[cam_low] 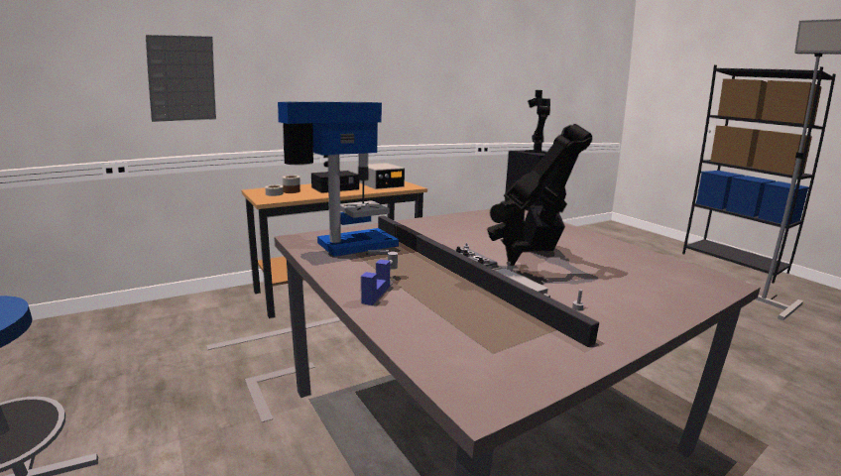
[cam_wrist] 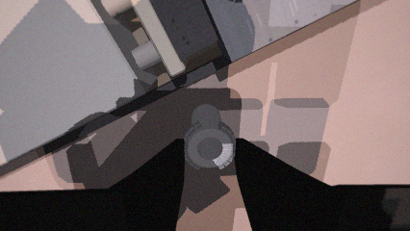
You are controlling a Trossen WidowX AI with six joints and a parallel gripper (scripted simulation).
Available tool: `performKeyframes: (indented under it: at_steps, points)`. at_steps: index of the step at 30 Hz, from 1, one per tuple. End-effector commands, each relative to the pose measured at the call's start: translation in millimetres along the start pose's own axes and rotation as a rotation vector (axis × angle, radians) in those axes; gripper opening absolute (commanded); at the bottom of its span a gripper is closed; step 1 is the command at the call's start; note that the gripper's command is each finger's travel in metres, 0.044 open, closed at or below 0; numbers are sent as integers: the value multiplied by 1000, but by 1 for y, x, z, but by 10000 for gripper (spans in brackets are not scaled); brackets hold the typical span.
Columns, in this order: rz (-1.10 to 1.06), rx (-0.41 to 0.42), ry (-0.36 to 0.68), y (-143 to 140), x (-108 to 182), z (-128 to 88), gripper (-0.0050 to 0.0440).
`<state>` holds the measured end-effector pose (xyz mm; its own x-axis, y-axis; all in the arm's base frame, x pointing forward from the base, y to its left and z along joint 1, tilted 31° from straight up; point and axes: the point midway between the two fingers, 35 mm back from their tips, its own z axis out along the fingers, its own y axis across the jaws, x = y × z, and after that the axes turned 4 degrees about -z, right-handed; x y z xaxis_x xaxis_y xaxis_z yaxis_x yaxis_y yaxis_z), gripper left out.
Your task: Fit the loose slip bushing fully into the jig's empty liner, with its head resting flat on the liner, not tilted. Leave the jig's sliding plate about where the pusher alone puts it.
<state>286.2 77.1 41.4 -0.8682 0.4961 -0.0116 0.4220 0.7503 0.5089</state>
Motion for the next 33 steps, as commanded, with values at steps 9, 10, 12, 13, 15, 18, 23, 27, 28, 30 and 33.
performKeyframes:
  at_steps: [9,10,12,13,15,18,23,27,28,30,33]
  points:
    - [-19,-23,-33,7,-7,-34,-1]
    - [-20,-23,-33,7,-7,-40,-2]
    - [-20,-23,-33,7,-7,-40,-2]
    - [-20,-23,-34,7,-7,-46,-2]
    - [-20,-23,-35,7,-7,-58,-3]
    - [-20,-23,-36,6,-6,-67,-4]
    - [-10,-11,-24,2,-3,-55,-27]
    - [-10,-11,-24,2,-3,-55,-50]
    - [-10,-11,-24,2,-3,-55,-50]
    - [-10,-11,-24,2,-3,-55,-50]
    - [-10,-11,-24,2,-3,-55,-50]
